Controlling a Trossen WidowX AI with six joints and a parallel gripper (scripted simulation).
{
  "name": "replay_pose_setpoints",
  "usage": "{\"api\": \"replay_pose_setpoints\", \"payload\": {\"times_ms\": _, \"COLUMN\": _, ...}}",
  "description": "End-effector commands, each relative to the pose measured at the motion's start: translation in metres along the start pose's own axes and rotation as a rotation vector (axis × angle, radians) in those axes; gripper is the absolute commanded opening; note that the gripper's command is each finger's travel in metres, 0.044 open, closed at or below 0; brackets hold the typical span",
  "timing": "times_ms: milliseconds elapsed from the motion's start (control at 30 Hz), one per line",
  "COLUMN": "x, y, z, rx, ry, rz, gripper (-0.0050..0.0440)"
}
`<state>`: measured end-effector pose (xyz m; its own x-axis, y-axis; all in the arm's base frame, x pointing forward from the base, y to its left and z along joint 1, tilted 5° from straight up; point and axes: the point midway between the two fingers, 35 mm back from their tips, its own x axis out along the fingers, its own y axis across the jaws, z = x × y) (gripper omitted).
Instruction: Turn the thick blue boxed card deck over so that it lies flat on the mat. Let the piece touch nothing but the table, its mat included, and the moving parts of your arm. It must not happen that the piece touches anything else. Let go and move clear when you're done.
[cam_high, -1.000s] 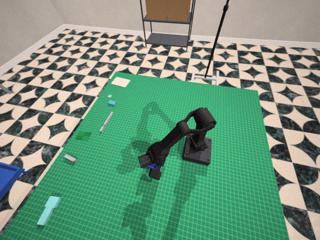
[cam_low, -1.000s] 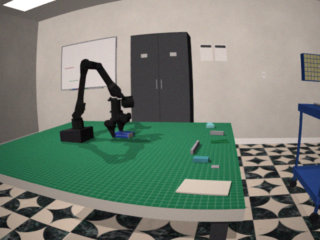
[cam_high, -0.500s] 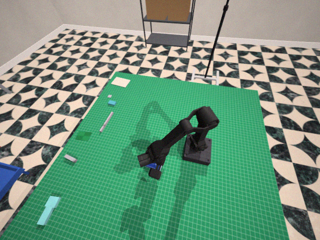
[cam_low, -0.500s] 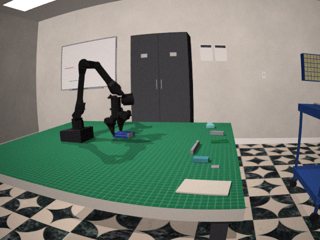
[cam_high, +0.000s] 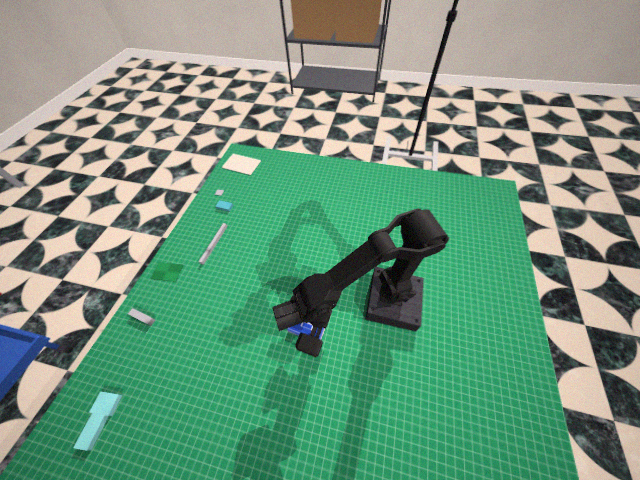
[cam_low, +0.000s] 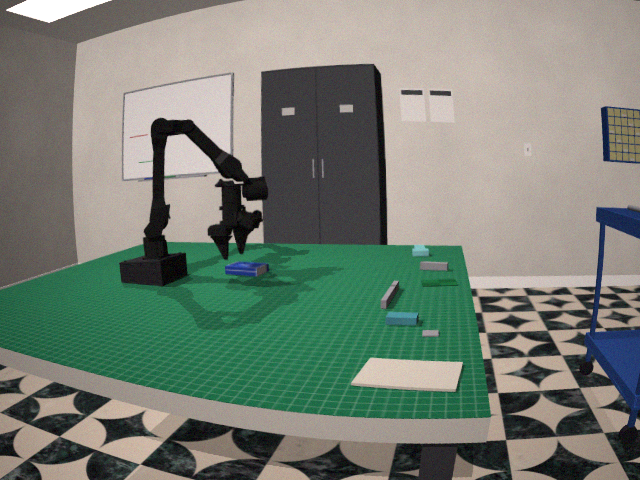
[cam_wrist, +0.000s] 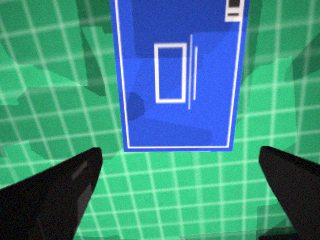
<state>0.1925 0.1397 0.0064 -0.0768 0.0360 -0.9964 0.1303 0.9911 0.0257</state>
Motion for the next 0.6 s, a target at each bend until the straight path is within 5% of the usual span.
{"api": "replay_pose_setpoints", "payload": {"times_ms": 0, "x": -0.018, "y": 0.004, "z": 0.006, "rx": -0.007, "ry": -0.03, "rz": 0.022, "gripper": 0.044}}
{"api": "replay_pose_setpoints", "payload": {"times_ms": 567, "x": -0.037, "y": 0.004, "z": 0.005, "rx": -0.007, "ry": -0.031, "rz": 0.022, "gripper": 0.044}}
